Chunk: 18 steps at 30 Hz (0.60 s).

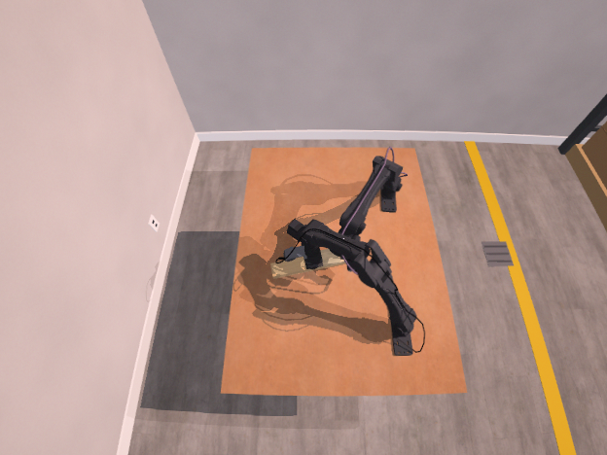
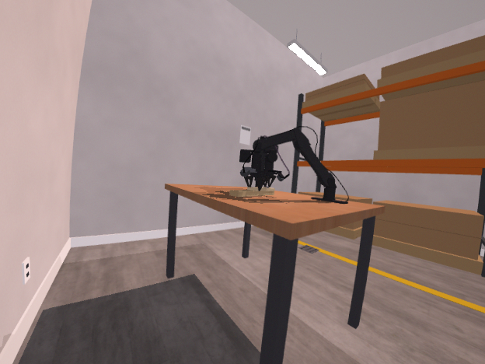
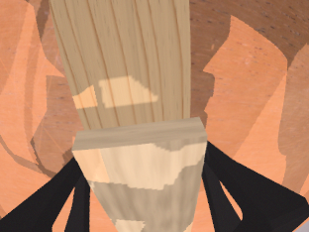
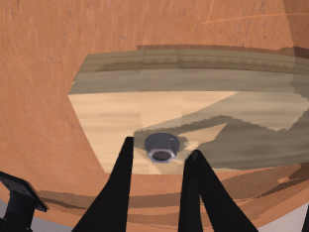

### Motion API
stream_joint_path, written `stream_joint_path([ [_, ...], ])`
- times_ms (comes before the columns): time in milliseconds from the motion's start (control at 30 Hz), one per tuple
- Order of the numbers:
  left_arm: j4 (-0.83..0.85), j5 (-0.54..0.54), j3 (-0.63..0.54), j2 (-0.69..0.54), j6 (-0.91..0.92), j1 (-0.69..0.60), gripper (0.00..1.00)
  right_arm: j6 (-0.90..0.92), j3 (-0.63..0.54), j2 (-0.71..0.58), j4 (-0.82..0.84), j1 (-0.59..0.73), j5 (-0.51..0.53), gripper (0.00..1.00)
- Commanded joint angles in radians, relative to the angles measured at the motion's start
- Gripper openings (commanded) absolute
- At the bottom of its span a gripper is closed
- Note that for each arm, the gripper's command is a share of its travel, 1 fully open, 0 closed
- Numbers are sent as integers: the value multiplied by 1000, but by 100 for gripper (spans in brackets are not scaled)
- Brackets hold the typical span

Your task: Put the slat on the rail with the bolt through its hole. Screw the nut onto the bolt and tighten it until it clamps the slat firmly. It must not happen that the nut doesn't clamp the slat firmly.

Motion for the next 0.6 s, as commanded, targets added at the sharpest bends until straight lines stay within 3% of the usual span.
stream_joint_path([
  [0,-1,-2,4,-9,-2,0,72,-249,19,-13,-12,5,5,34],
  [300,-1,-2,4,-9,-2,0,72,-670,19,-14,-13,5,5,34],
  [567,-1,-2,4,-9,-2,0,72,-737,24,-11,-18,0,-6,34],
])
